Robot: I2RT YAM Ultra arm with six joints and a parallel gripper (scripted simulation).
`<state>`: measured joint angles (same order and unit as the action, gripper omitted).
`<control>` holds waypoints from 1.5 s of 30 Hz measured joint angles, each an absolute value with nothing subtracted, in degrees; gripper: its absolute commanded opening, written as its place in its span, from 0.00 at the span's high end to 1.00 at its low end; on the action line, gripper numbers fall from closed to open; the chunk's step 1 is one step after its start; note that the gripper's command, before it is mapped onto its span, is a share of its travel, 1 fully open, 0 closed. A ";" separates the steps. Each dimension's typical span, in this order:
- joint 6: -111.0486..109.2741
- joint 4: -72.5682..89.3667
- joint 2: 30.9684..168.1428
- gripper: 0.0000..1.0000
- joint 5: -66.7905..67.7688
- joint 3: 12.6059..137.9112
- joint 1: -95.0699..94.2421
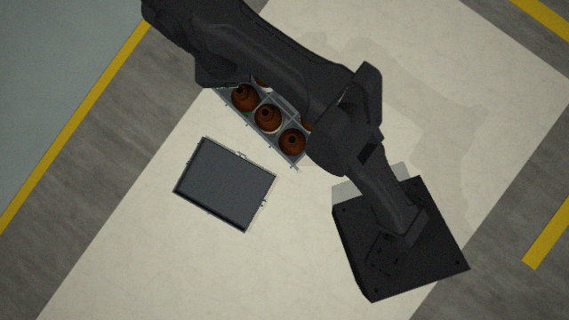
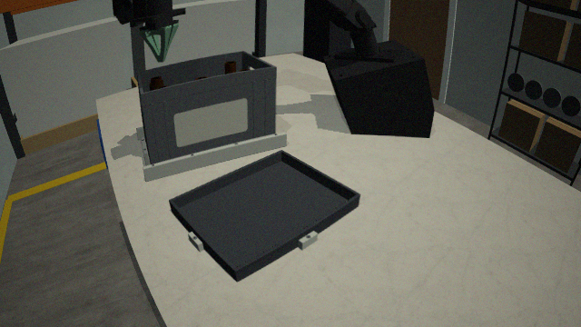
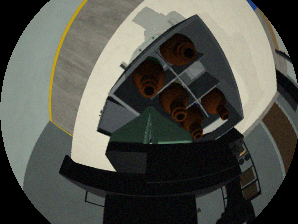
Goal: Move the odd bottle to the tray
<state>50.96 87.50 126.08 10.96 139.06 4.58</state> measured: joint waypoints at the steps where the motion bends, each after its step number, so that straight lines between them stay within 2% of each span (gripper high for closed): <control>1: 50.96 87.50 126.08 1.00 10.96 139.06 4.58; 26: 50.63 86.85 125.56 1.00 10.94 137.86 4.91; 37: 47.09 81.93 112.55 1.00 9.91 118.45 10.20; 45: 42.52 74.91 95.44 1.00 8.56 93.73 15.51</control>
